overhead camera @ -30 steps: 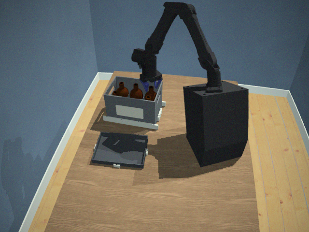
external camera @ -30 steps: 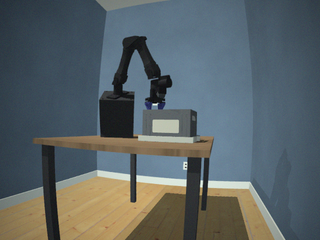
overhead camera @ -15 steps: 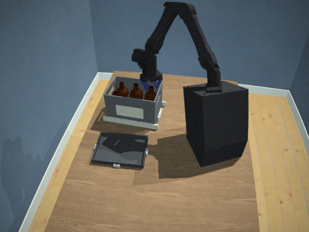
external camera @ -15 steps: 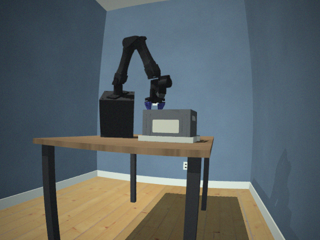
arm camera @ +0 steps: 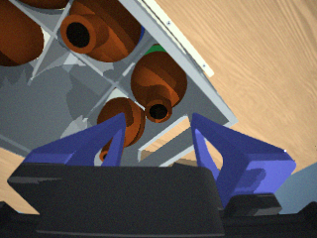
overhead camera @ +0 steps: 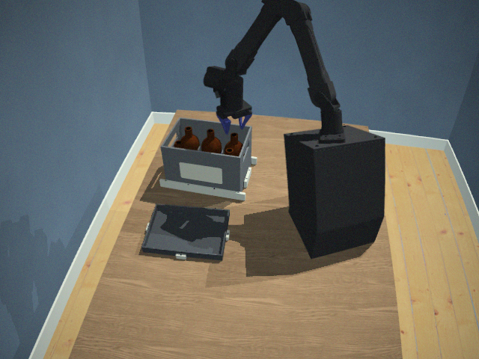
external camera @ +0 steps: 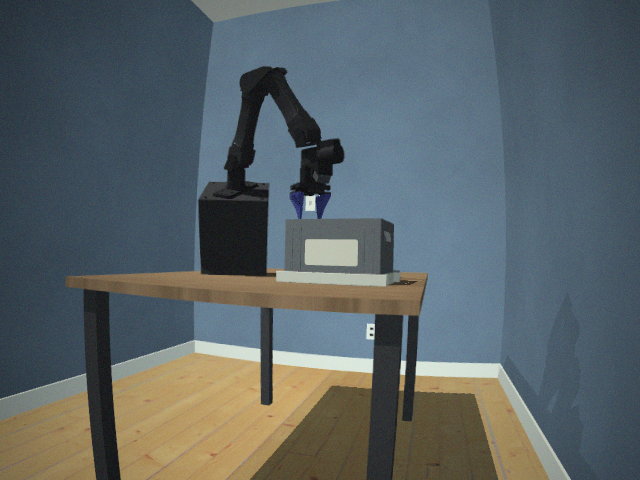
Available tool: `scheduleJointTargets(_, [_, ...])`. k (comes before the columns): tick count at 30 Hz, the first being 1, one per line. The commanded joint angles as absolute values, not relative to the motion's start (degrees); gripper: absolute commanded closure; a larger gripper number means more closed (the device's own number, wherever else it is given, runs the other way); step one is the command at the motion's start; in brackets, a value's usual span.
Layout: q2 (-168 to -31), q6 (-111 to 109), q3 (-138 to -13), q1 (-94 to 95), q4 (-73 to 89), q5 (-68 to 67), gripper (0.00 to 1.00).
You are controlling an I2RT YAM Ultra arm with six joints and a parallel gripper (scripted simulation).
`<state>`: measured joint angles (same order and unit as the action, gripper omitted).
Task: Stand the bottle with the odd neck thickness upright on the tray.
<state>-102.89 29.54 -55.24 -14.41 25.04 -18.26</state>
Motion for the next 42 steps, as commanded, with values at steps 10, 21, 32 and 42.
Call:
scheduleJointTargets(10, [-96.5, 32.2, -58.7, -11.5, 34.0, -19.4, 0.39])
scheduleJointTargets(21, [-94.7, 33.1, -59.8, -10.7, 37.2, -19.7, 0.39])
scheduleJointTargets(32, [-94.7, 33.2, -59.8, -10.6, 37.4, -19.7, 0.39])
scheduleJointTargets(42, [-94.6, 33.0, -59.8, -10.6, 37.2, -19.7, 1.0])
